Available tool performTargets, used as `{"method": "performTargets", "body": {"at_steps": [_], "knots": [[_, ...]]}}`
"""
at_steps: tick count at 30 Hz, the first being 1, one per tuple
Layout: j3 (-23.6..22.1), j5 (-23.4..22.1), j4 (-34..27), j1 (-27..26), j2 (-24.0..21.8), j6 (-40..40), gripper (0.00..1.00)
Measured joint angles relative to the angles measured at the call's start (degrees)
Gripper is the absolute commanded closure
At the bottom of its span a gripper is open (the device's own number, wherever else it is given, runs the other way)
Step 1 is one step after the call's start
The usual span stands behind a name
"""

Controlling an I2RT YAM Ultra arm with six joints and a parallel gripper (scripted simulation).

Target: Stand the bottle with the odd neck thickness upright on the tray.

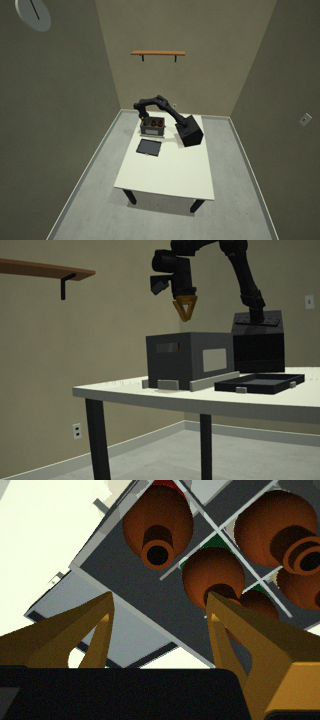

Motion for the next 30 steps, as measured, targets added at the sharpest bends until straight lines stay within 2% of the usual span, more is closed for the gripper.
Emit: {"method": "performTargets", "body": {"at_steps": [30], "knots": [[-3.80,0.66,6.08,1.40,1.68,1.38,0.39]]}}
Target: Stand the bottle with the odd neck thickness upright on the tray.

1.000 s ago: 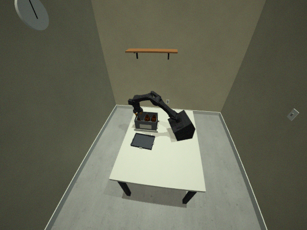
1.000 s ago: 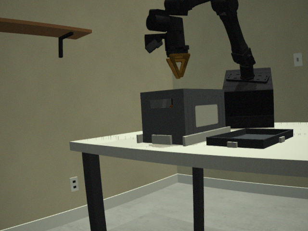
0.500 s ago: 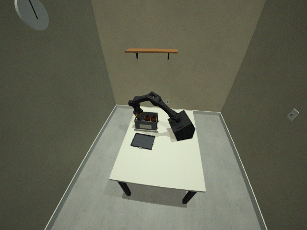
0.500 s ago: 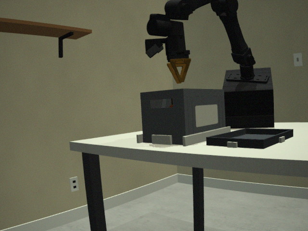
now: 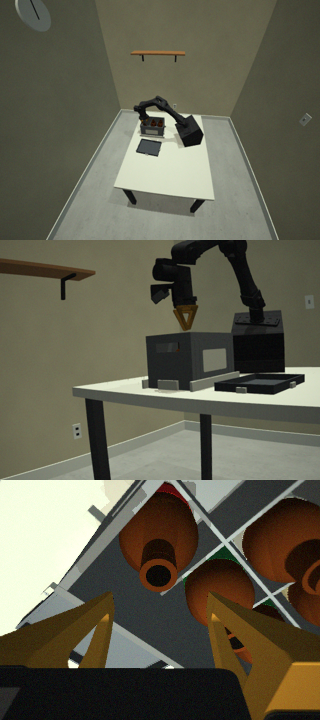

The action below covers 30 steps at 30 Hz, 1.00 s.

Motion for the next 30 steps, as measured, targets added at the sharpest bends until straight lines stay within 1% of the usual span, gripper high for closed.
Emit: {"method": "performTargets", "body": {"at_steps": [9,30], "knots": [[-0.42,0.09,1.14,0.15,0.33,0.15,0.39],[-0.39,0.11,1.40,0.15,0.28,0.17,0.39]]}}
